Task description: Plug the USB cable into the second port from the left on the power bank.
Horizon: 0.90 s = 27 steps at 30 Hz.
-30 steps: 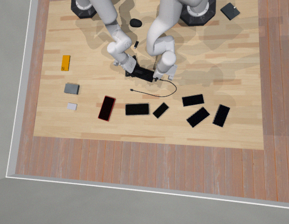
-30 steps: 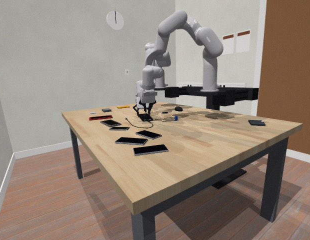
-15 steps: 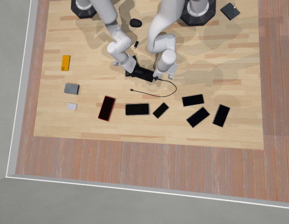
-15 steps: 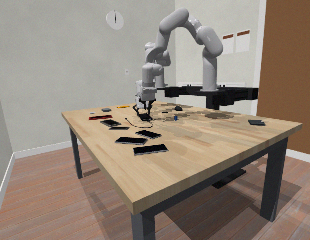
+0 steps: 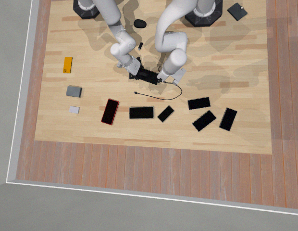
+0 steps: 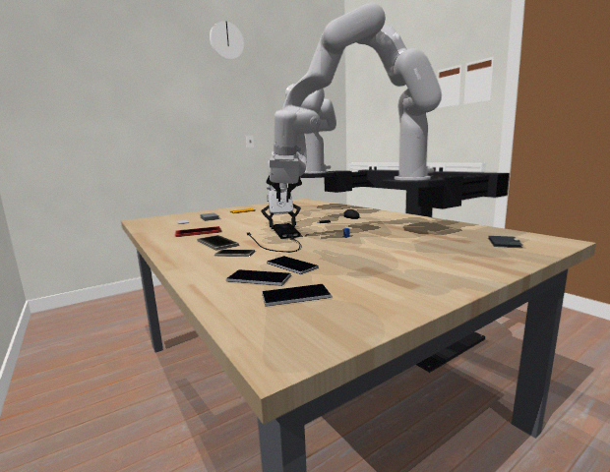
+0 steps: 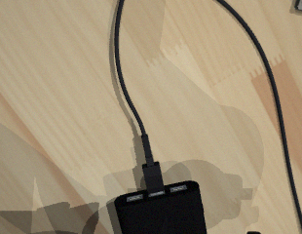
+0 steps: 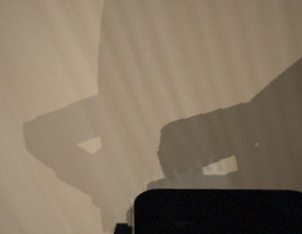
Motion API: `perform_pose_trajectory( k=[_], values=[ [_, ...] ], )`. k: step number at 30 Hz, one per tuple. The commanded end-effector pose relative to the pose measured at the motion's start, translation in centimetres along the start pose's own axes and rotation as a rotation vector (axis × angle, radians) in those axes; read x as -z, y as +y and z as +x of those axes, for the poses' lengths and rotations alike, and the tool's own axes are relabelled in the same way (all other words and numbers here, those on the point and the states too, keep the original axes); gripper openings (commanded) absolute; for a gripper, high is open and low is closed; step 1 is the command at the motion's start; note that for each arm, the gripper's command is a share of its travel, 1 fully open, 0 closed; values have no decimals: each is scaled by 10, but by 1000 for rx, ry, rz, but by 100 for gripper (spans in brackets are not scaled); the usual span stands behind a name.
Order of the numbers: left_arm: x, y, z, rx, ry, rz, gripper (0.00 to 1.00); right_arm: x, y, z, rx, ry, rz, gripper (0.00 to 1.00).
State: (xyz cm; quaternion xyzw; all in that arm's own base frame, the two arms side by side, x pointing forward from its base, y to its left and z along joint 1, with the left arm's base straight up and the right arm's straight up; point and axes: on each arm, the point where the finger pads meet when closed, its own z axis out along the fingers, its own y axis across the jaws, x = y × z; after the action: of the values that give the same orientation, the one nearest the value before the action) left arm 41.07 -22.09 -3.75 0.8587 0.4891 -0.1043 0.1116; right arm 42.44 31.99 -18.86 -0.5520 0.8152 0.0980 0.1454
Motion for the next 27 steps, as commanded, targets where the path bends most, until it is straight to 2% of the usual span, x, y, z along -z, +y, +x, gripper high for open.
perform_pose_trajectory(
  k=[1, 6, 16, 18, 19, 21, 22, 27],
  values=[
    [27, 9, 0, -98, -15, -7, 26, 1, -1, -2, 1, -4, 2, 100],
    [46, 12, 2, -173, -19, -9, 26, 7, -1, -5, 1, -5, 3, 100],
    [119, 14, 16, -426, 3, -12, 26, 8, -1, -4, 1, -3, 2, 100],
    [133, 13, 20, -473, 12, -9, 26, 26, -2, -13, 2, -7, 4, 100],
    [140, 11, 22, -496, 17, -7, 26, 20, -1, -9, 1, -4, 2, 100],
    [140, 11, 22, -496, 17, -7, 26, 20, -1, -9, 1, -4, 2, 100],
    [147, 10, 24, -519, 22, -4, 26, 30, -1, -12, 1, -7, 4, 100],
    [182, 2, 34, -625, 51, 11, 26, 51, -1, -21, 1, -5, 3, 100]
  ],
)
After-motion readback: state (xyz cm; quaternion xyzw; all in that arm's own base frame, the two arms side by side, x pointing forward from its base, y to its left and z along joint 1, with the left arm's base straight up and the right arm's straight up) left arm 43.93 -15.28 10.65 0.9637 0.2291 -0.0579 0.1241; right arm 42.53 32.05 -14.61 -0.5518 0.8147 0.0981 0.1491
